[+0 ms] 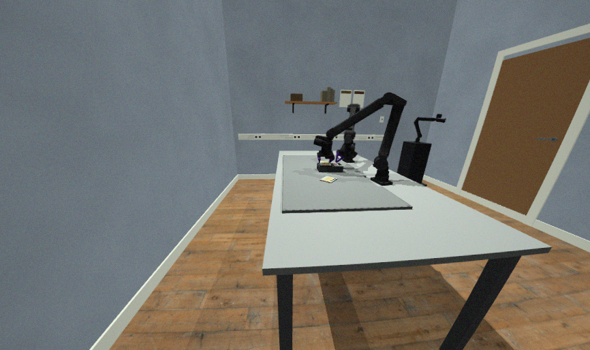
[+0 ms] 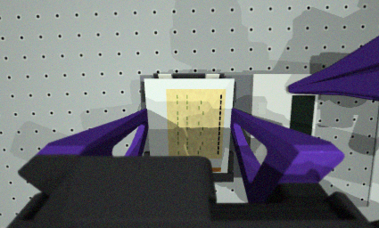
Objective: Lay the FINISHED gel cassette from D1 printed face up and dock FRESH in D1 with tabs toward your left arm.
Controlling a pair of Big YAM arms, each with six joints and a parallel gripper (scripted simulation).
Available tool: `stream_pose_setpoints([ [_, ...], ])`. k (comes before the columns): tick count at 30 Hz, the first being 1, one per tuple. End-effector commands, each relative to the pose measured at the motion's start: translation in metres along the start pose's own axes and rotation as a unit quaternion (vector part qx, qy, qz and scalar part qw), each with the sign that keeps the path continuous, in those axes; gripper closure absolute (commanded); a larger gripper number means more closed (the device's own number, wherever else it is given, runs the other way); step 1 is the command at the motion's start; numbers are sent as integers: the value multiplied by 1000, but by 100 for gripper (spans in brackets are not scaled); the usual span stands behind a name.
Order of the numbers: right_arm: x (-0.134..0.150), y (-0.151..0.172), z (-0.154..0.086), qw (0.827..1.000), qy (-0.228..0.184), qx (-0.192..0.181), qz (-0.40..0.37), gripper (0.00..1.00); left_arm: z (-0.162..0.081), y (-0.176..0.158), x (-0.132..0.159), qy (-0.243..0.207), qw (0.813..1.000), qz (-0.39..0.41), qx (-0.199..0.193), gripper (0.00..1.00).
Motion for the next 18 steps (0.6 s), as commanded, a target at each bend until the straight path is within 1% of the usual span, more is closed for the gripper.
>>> stream_pose_setpoints([
  [1, -34, 31, 39, 996, -47, -60, -34, 100, -7, 1, 0, -7, 1000, 5, -10, 100],
  [2, -34, 31, 39, 996, -47, -60, -34, 100, -7, 1, 0, -7, 1000, 5, -10, 100],
  [3, -34, 31, 39, 996, -47, -60, -34, 100, -8, 1, 3, -23, 1000, 6, -13, 100],
  [4, -34, 31, 39, 996, -47, -60, -34, 100, -9, 1, 3, -26, 1000, 6, -14, 100],
  [18, -34, 31, 39, 996, -47, -60, -34, 100, -9, 1, 3, -26, 1000, 6, -14, 100],
])
Point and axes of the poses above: on each arm, the point where the finger pads meet when closed, its own z axis out along the fingers, its own y axis across the jaws, x = y × z, the point moved 9 cm from there along -z, back along the fingers
